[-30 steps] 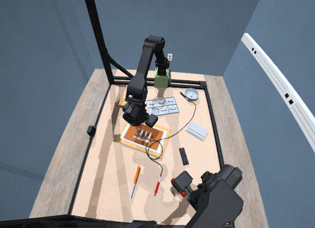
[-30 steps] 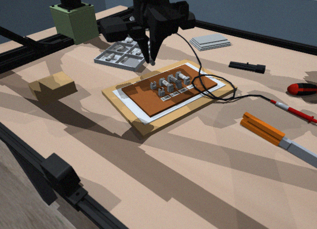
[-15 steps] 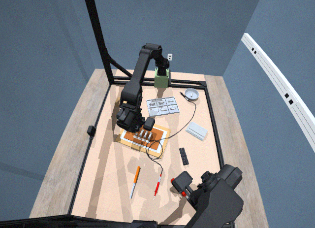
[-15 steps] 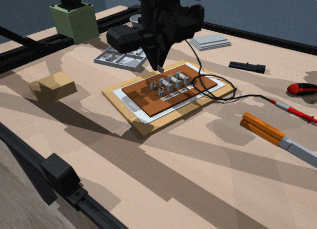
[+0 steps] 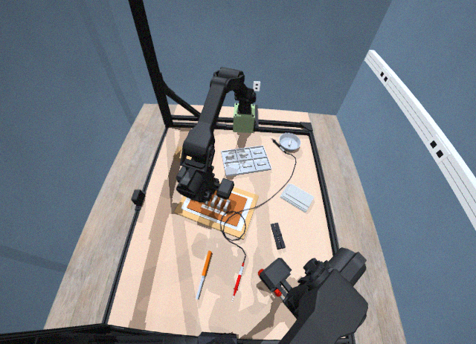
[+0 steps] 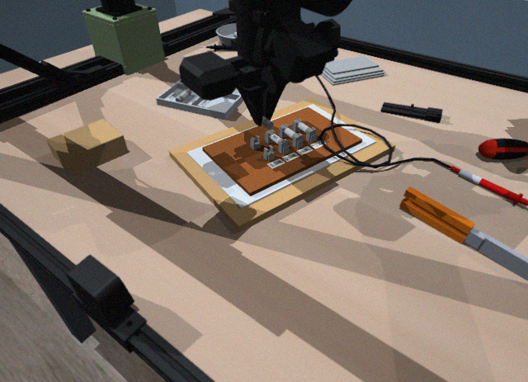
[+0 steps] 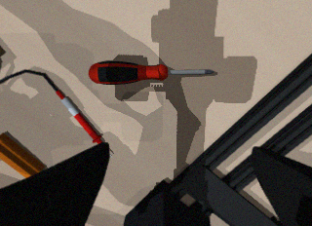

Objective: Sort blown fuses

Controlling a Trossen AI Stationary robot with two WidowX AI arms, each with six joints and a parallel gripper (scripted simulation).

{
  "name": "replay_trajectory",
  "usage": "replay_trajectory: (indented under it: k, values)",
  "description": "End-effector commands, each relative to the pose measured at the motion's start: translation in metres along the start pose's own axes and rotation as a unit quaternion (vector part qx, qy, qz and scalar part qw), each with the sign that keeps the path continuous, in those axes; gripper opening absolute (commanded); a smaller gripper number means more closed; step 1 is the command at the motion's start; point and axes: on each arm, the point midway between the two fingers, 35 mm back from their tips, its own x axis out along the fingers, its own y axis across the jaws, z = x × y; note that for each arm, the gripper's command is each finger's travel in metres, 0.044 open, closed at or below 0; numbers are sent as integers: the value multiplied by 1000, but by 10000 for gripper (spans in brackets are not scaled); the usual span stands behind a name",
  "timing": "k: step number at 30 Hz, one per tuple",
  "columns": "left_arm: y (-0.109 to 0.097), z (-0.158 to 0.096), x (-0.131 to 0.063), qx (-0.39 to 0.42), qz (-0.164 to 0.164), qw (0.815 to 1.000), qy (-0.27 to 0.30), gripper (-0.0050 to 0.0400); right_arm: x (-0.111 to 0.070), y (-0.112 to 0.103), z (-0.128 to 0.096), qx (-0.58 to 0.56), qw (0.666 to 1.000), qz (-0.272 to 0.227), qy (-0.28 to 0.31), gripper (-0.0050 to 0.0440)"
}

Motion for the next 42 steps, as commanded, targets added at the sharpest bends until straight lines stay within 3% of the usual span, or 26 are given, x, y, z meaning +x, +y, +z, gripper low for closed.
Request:
replay_trajectory:
  k: [1,15,16,42]
  values:
    - [0,5,-11,0,0,1000,-16,-50,-6,-1,4,-1,1000,0,-12,400]
    - [0,5,-11,0,0,1000,-16,-50,-6,-1,4,-1,1000,0,-12,400]
    - [-1,1,0,0,0,1000,-3,-50,-6,-1,4,-1,1000,0,-12,400]
    - [-2,1,15,0,0,1000,-3,-50,-6,-1,4,-1,1000,0,-12,400]
